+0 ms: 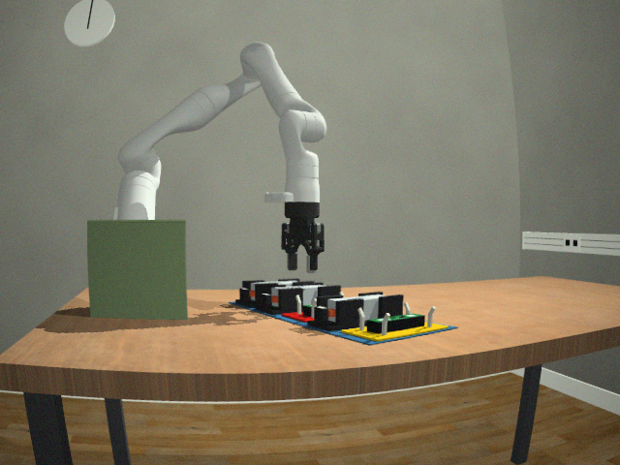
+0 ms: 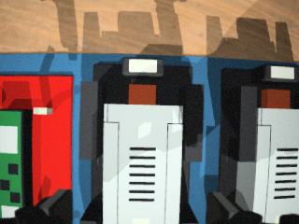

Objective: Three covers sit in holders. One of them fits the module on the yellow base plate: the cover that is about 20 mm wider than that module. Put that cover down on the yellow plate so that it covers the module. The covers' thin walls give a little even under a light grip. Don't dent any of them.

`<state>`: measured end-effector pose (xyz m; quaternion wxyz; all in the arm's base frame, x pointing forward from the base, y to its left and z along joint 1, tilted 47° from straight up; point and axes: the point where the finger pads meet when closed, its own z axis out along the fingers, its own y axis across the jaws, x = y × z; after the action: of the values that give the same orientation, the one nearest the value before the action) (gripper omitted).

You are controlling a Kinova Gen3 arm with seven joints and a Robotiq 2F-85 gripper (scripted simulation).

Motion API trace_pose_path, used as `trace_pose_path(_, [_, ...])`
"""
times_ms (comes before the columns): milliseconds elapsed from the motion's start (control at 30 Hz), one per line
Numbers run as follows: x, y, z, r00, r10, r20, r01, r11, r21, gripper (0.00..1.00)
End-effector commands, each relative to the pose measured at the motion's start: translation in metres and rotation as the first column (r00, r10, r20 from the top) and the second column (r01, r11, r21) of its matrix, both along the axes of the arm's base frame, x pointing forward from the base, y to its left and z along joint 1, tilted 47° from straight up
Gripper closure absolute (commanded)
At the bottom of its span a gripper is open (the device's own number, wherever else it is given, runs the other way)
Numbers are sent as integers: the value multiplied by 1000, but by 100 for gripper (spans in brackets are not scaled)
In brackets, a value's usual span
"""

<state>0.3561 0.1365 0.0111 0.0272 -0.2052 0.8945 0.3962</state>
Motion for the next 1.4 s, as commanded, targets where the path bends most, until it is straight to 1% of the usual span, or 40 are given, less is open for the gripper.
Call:
trace_pose_path(0, [1,-1,0,1000,-1,1,1,1000,-1,0])
trace_pose_path(533, [1,-1,0,1000,-1,1,1,1000,-1,0])
trace_pose_path(1367, [-1,12,-12,1000,-1,1,1,1000,-1,0])
